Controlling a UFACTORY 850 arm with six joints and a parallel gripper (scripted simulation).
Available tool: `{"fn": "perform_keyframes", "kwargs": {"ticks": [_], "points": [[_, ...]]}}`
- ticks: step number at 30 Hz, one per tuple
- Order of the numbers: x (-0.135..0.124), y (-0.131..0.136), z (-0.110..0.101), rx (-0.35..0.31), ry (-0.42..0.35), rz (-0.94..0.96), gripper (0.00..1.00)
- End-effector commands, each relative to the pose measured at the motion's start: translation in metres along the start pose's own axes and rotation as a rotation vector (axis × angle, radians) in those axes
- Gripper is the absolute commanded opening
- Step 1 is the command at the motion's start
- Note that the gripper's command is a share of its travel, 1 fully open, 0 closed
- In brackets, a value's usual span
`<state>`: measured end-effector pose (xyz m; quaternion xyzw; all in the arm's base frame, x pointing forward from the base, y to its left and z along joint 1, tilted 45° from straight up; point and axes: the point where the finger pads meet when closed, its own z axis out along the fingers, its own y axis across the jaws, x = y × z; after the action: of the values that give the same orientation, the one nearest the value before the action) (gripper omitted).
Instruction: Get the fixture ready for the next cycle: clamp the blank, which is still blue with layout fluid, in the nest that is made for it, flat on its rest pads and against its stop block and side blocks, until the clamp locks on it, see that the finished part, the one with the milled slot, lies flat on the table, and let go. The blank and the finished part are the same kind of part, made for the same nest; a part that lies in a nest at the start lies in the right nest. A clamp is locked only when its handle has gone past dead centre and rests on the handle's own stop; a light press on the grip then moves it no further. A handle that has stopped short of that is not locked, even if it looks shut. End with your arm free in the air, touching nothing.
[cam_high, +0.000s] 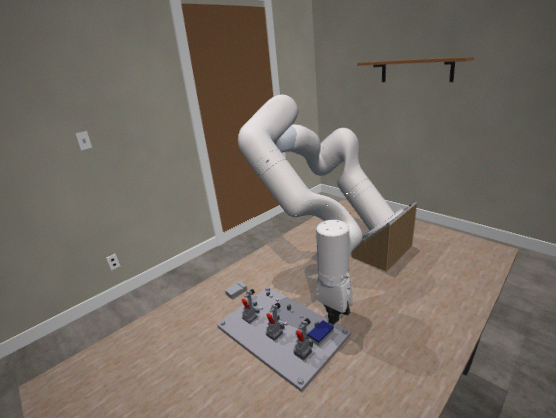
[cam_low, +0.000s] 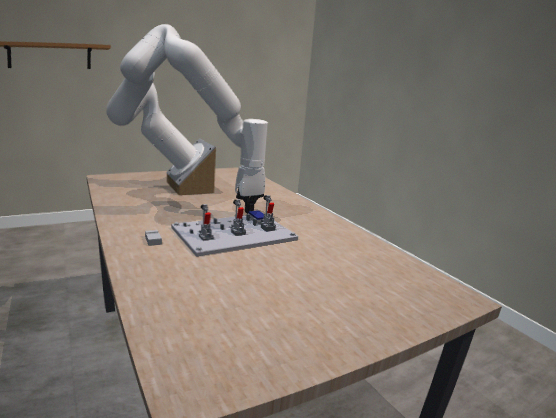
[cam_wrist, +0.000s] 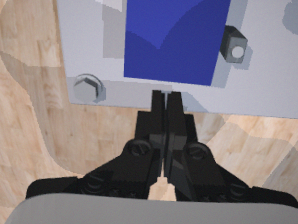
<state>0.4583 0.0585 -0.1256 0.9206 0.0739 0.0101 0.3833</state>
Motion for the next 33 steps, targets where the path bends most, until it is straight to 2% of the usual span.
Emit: {"fn": "perform_keyframes", "kwargs": {"ticks": [1,33], "points": [[0.0023,-0.0003,-0.0008,0.001,0.002,0.0,0.0],[0.0087,-0.0003,-0.0008,0.001,0.002,0.0,0.0]]}}
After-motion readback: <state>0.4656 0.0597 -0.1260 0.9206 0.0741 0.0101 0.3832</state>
